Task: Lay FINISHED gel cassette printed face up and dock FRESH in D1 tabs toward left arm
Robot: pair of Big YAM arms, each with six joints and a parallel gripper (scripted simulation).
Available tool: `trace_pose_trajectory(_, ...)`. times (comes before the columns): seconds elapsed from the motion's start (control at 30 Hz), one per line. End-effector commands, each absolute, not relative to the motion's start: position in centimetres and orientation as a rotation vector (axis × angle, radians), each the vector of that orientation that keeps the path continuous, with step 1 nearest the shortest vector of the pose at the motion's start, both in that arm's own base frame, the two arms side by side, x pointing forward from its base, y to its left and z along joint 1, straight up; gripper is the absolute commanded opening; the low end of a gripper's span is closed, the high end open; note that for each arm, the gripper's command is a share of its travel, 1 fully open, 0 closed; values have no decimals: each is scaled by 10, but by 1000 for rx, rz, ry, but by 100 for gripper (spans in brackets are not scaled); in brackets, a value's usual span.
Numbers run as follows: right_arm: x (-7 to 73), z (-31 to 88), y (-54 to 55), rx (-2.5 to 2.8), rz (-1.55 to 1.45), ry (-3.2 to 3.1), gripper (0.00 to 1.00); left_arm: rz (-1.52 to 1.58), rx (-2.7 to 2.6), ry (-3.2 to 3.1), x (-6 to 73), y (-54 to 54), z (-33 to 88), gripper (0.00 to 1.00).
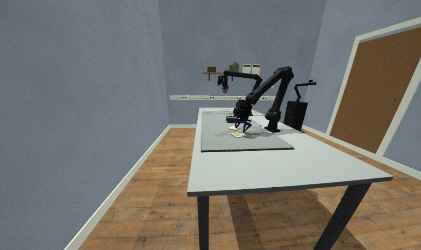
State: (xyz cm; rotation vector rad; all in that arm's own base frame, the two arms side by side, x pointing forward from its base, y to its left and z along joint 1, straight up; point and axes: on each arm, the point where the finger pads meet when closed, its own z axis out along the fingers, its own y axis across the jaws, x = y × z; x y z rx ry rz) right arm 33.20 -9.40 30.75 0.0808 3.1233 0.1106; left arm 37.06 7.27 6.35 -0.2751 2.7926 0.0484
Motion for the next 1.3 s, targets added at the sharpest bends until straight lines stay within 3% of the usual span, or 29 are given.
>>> trace_pose_trajectory(0.0, 341, 327, -101, 112, 107, 3109, 100, 55, -269, 2734, 391, 76, 96, 98)
trace_pose_trajectory(0.9, 341, 327, -101, 112, 107, 3109, 100, 56, -269, 2732, 386, 75, 111, 98)
trace_pose_trajectory(1.27, 341, 327, -101, 112, 107, 3109, 100, 36, 32, 2953, 384, 64, 154, 98)
